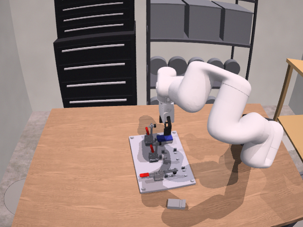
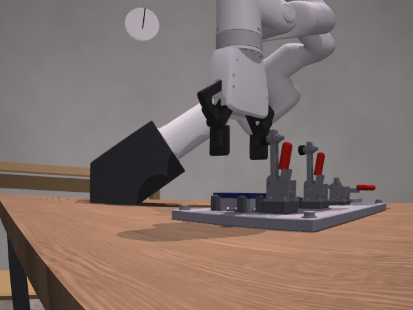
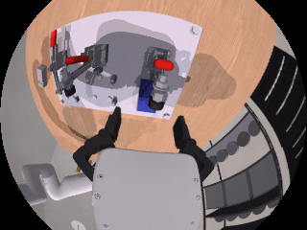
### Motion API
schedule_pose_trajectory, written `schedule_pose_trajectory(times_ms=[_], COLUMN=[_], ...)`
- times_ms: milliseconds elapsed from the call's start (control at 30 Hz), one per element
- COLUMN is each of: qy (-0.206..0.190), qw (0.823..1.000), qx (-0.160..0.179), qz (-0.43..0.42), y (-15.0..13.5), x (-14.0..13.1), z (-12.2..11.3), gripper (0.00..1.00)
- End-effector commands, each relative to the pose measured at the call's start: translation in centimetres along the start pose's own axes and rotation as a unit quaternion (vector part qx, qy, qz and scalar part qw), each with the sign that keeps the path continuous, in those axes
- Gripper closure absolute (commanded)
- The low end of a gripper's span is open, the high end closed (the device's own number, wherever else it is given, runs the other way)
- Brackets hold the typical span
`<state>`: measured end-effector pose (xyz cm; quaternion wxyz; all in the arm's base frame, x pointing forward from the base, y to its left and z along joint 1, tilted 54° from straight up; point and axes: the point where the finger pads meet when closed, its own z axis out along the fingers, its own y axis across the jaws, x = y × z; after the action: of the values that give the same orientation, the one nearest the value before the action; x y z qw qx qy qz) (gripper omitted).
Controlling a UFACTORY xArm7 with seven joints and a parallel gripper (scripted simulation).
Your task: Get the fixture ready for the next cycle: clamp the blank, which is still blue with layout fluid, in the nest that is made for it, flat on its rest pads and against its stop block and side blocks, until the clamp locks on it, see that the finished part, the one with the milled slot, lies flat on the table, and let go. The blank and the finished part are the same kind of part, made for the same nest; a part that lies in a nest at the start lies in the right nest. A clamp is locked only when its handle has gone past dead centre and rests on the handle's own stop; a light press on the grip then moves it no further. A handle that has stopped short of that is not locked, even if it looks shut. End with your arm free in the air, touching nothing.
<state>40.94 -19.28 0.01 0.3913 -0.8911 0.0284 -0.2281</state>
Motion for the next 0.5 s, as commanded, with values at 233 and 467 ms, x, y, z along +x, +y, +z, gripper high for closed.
schedule_pose_trajectory(times_ms=[233,467], qy=[0.001,0.001], qw=[1.0,1.0], qx=[-0.001,-0.001], qz=[0.0,0.0], y=[0.09,0.09], x=[0.04,0.04], z=[-0.34,-0.34], gripper=[0.01,1.0])
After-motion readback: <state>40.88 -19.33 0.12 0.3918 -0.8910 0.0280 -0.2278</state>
